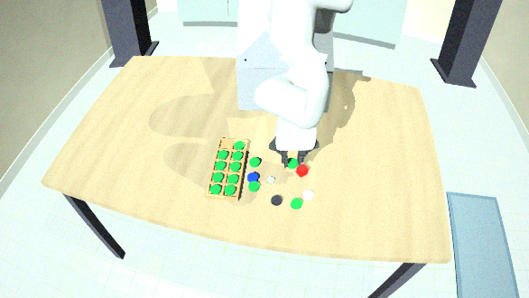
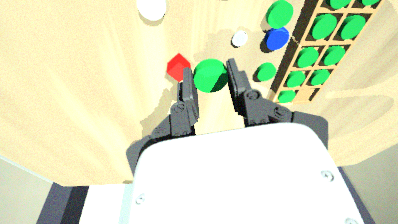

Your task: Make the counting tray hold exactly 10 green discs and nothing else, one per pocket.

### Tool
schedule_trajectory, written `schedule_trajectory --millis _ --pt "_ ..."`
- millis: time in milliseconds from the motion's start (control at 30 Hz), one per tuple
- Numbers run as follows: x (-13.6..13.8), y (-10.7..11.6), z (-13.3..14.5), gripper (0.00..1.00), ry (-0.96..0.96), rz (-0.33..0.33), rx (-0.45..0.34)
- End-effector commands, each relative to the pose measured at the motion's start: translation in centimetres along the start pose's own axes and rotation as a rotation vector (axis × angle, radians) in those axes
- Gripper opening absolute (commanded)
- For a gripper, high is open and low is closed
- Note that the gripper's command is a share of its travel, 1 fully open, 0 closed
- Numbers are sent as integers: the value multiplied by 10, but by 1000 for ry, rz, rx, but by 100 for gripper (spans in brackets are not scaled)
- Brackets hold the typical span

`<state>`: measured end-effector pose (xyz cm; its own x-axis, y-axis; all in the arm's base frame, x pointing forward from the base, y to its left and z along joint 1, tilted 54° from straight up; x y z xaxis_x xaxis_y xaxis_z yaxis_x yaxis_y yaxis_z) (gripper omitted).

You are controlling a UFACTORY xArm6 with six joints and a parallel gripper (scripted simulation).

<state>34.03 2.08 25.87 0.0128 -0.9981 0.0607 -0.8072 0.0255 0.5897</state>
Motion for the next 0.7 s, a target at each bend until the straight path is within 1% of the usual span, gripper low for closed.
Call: schedule_trajectory --millis 0,100,167,333,433,533,600,667 --pt "14 -3 6 0 1 32 0" --pt "42 -7 17 0 10 95 8" --pt "42 -7 17 0 10 95 8" --pt "105 -10 41 0 36 209 37" --pt "142 -7 57 0 57 252 61" --pt "173 -3 73 0 74 258 81" --pt "188 0 84 0 80 240 88" --pt "198 3 95 0 79 208 87"
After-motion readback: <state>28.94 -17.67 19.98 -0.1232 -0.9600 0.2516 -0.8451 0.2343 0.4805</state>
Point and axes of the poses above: the point where the finger pads meet when closed, its own y axis back along the fingers, its own x axis across the jaws, z = x × y, the point moved 7 cm from there along y, back along the fingers, and after that the axes turned 3 degrees about -y, right-handed, at the moved point
